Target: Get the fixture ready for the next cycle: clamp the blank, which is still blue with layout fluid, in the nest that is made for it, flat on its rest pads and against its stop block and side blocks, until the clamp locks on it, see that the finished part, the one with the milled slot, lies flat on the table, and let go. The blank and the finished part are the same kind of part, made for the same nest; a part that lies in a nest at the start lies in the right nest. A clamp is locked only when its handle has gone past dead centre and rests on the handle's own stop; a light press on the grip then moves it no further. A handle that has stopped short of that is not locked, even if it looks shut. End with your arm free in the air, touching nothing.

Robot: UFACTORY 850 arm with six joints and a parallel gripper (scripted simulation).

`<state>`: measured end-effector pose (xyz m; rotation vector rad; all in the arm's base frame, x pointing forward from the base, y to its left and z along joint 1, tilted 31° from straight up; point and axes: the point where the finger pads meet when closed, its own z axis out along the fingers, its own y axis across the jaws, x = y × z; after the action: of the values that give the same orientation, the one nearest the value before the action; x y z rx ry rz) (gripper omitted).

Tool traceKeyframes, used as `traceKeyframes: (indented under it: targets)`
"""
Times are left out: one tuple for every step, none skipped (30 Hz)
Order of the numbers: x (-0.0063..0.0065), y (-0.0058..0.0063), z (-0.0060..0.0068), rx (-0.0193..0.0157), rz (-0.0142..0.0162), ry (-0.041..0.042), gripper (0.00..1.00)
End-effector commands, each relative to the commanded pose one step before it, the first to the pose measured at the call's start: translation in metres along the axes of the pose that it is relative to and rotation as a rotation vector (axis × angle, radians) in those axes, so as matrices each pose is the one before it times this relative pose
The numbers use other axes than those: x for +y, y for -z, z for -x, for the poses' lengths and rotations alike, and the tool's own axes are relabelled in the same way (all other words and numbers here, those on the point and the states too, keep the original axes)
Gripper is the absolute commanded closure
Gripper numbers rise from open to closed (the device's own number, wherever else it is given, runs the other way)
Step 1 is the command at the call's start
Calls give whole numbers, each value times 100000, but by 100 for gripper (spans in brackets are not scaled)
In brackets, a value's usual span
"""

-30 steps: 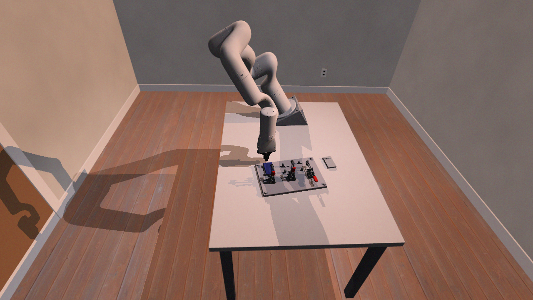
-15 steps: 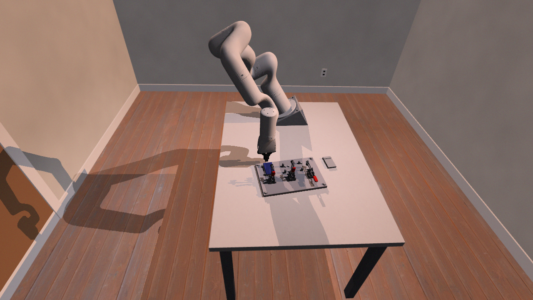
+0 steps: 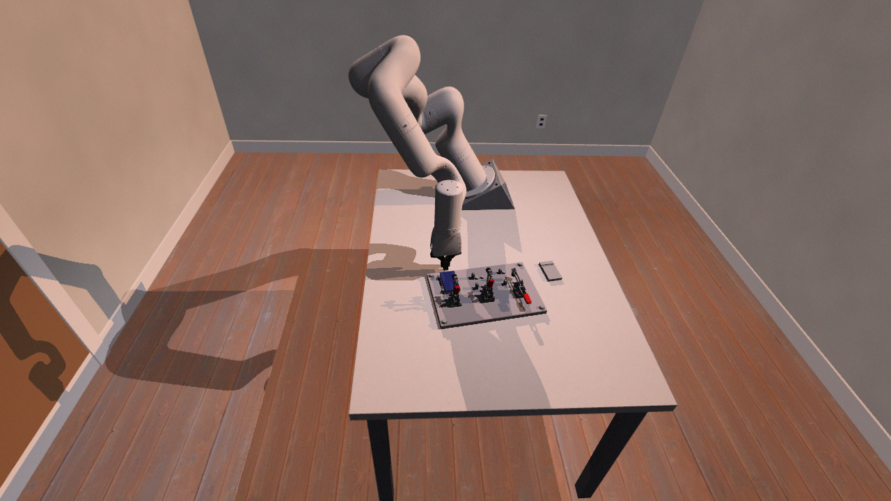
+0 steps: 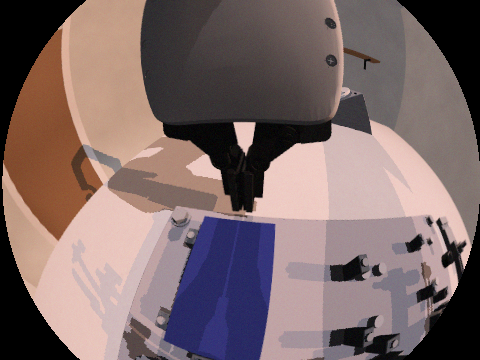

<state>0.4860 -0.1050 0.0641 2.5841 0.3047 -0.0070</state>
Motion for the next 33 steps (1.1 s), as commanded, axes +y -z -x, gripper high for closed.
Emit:
traceKeyframes:
  targets:
    - [22,48,-268,140,8,-66,100]
    - [0,0,0,0,0,0,100]
    - [0,0,0,0,0,0,100]
    - [0,0,0,0,0,0,100]
    - [0,0,0,0,0,0,100]
    - [0,0,0,0,0,0,100]
    - [0,0,0,0,0,0,100]
    - [0,0,0,0,0,0,100]
    - [0,0,0,0,0,0,100]
    - [0,0,0,0,0,0,100]
    - [0,0,-6,0,0,0,100]
    - [0,0,-35,0,0,0,100]
    - [0,0,-69,0,0,0,100]
    - [0,0,-90,0,0,0,100]
    - [0,0,-90,0,0,0,100]
    - [0,0,-69,0,0,0,100]
    - [0,0,-35,0,0,0,100]
    - [0,0,-6,0,0,0,100]
    - [0,0,0,0,0,0,100]
    - [0,0,0,0,0,0,100]
    - [0,0,0,0,0,0,100]
    - [0,0,0,0,0,0,100]
    - [0,0,0,0,0,0,100]
    - [0,0,0,0,0,0,100]
    - [0,0,0,0,0,0,100]
    - [0,0,0,0,0,0,100]
    - [0,0,0,0,0,0,100]
    - [0,0,0,0,0,0,100]
    - [0,0,-6,0,0,0,100]
    - [0,0,-35,0,0,0,100]
    - [0,0,-69,0,0,0,100]
    - [0,0,-90,0,0,0,100]
    - [0,0,-90,0,0,0,100]
